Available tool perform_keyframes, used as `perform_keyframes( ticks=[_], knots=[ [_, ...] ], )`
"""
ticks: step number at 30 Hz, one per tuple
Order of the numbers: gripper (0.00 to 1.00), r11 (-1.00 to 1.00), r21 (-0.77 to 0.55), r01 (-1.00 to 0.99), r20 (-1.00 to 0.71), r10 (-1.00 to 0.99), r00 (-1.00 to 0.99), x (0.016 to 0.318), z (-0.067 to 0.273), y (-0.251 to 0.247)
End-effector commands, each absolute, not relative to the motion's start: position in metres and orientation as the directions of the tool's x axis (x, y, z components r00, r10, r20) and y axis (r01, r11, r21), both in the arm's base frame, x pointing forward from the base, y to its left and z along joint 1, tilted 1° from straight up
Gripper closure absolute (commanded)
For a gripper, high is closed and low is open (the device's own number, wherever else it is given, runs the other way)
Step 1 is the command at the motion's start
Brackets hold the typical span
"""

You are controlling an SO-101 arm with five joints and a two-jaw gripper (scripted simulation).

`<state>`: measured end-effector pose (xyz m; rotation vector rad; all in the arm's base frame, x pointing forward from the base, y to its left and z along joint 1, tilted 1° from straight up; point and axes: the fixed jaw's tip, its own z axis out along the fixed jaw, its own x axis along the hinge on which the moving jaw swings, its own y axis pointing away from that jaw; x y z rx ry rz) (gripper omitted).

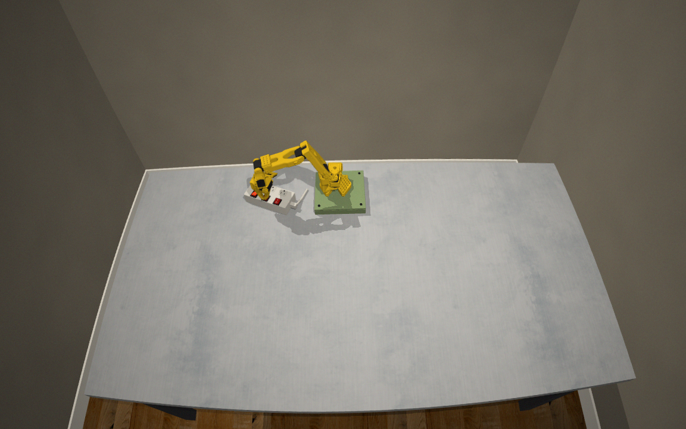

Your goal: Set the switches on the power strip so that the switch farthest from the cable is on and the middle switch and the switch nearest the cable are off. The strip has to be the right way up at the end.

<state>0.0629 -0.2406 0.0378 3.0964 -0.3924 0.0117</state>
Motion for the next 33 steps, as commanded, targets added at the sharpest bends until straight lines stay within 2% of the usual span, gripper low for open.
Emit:
perform_keyframes(
  ticks=[1,33],
  knots=[
    [1.0,-0.96,0.011,-0.281,0.007,-0.281,0.96,0.067,0.039,-0.237],
    [1.0,-0.784,0.004,-0.621,0.01,-0.621,0.784,0.11,0.044,-0.21]
  ],
)
